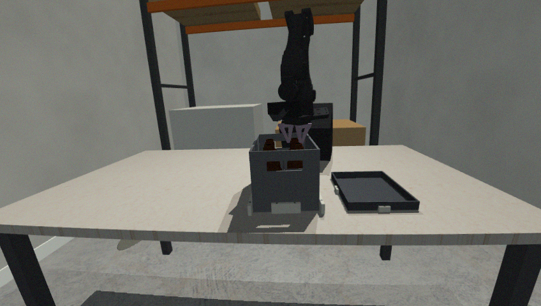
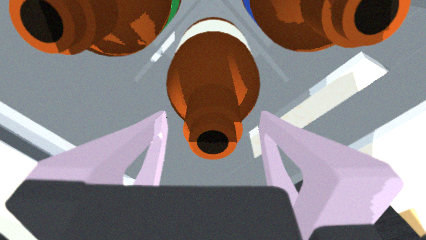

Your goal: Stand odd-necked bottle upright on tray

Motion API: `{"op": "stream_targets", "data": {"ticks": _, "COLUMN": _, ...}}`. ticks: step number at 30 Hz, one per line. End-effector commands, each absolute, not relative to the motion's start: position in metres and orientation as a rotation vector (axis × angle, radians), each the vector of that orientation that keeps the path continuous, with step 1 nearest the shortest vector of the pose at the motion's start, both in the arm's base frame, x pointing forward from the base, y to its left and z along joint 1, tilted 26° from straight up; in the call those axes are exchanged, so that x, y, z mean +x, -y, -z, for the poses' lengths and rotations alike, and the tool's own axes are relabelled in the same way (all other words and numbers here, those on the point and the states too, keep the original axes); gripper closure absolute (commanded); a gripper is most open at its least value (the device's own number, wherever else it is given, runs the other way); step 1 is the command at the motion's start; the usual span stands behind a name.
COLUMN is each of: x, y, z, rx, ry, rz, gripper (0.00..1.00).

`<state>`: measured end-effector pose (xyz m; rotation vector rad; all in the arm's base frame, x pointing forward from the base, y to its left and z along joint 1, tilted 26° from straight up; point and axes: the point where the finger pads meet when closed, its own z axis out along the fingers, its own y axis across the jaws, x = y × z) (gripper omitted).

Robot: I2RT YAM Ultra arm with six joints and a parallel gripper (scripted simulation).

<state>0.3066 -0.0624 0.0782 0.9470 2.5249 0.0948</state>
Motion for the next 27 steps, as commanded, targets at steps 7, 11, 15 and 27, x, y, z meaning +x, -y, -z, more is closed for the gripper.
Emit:
{"op": "stream_targets", "data": {"ticks": 7, "x": 0.305, "y": 0.064, "z": -0.105, "rx": 0.936, "ry": -2.488, "rz": -0.091, "gripper": 0.39}}
{"op": "stream_targets", "data": {"ticks": 11, "x": 0.301, "y": 0.063, "z": -0.113, "rx": 0.936, "ry": -2.488, "rz": -0.091, "gripper": 0.39}}
{"op": "stream_targets", "data": {"ticks": 15, "x": 0.295, "y": 0.062, "z": -0.124, "rx": 0.936, "ry": -2.488, "rz": -0.091, "gripper": 0.39}}
{"op": "stream_targets", "data": {"ticks": 27, "x": 0.28, "y": 0.058, "z": -0.153, "rx": 0.935, "ry": -2.488, "rz": -0.092, "gripper": 0.39}}
